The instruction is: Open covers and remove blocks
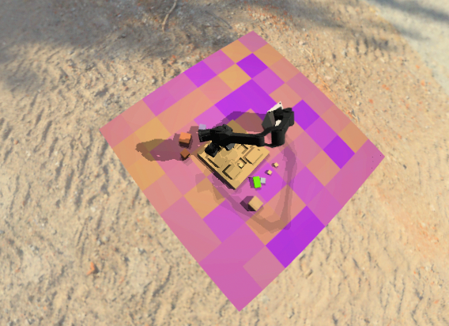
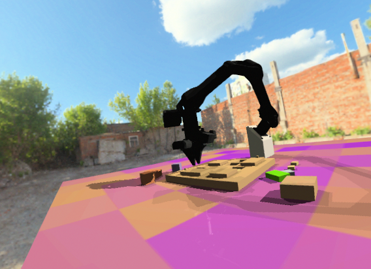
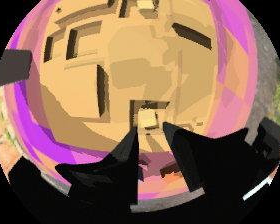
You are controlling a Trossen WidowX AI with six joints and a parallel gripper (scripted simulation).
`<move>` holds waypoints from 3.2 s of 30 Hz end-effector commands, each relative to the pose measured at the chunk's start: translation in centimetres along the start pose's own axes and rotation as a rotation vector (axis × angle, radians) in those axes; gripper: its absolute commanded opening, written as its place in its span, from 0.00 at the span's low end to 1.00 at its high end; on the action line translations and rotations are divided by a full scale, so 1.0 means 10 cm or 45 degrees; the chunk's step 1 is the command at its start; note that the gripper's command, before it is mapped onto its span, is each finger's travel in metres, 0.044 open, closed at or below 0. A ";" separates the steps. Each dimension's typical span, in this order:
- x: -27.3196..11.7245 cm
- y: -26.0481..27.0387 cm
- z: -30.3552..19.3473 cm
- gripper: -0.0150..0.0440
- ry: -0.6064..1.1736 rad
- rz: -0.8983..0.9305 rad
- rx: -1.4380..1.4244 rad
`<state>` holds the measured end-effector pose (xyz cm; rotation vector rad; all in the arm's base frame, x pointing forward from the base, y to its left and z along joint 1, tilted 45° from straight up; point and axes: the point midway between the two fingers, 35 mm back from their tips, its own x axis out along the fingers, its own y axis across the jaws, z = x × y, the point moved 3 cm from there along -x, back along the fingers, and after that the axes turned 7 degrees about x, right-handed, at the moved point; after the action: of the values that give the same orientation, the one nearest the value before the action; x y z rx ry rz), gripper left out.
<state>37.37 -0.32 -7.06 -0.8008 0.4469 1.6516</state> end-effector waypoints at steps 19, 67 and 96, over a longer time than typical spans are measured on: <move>0.15 -0.02 0.01 0.50 -0.006 -0.007 0.004; -0.07 -0.01 0.00 0.39 -0.002 -0.004 0.003; -0.63 0.00 -0.01 0.39 -0.001 -0.005 0.004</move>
<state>37.83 -4.05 -3.38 -0.7888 0.4455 1.6488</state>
